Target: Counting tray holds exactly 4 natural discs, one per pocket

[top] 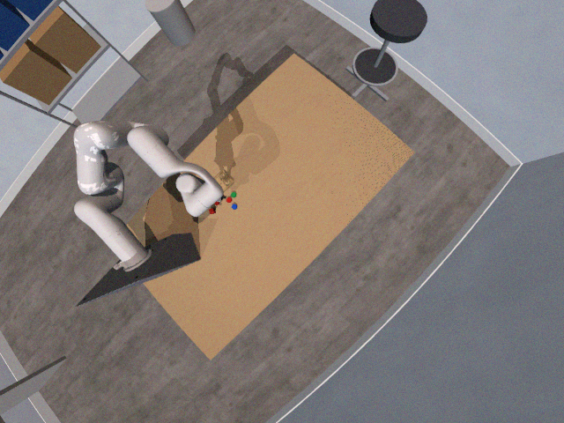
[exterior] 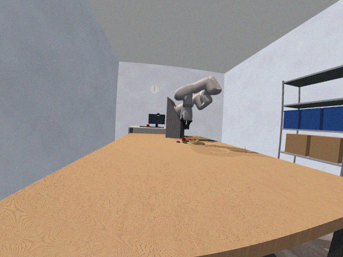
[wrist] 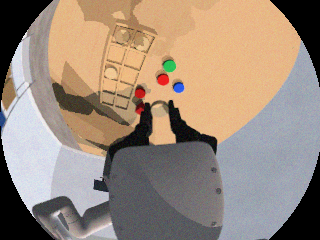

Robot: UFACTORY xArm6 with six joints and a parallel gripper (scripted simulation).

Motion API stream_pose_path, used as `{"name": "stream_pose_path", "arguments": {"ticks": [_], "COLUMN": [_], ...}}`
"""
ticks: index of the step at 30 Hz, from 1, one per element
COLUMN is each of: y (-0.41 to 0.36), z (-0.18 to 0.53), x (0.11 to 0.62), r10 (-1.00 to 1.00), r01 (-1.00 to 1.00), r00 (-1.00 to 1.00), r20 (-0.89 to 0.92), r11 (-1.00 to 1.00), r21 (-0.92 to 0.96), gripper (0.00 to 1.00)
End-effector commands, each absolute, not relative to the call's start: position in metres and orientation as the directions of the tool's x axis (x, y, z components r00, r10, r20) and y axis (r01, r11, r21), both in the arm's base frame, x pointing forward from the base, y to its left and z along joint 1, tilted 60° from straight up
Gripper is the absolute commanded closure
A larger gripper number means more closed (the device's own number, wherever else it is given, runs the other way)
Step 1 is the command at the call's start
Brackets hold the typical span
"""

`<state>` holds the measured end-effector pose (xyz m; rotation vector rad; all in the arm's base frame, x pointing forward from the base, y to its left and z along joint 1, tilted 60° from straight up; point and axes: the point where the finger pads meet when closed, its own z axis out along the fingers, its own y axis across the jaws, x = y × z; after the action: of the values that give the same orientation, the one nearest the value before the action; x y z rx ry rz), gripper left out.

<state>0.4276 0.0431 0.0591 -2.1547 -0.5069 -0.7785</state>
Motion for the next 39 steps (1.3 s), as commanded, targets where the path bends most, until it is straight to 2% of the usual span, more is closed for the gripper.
{"name": "stream_pose_path", "arguments": {"ticks": [1, 5, 7, 17, 39], "y": [0.06, 0.089, 0.093, 0.149, 0.17], "z": [0.1, 0.155, 0.161, 0.124, 0.112], "x": [0.436, 0.437, 0.436, 0.461, 0.472], "r10": [0.108, 0.104, 0.103, 0.105, 0.103], "r01": [0.587, 0.589, 0.589, 0.588, 0.589], "r00": [0.722, 0.719, 0.719, 0.722, 0.72], "r20": [0.684, 0.687, 0.687, 0.684, 0.687], "r11": [-0.619, -0.615, -0.614, -0.616, -0.614], "r21": [-0.522, -0.524, -0.525, -0.525, -0.525], "gripper": [1.0, 1.0, 1.0, 1.0, 1.0]}}
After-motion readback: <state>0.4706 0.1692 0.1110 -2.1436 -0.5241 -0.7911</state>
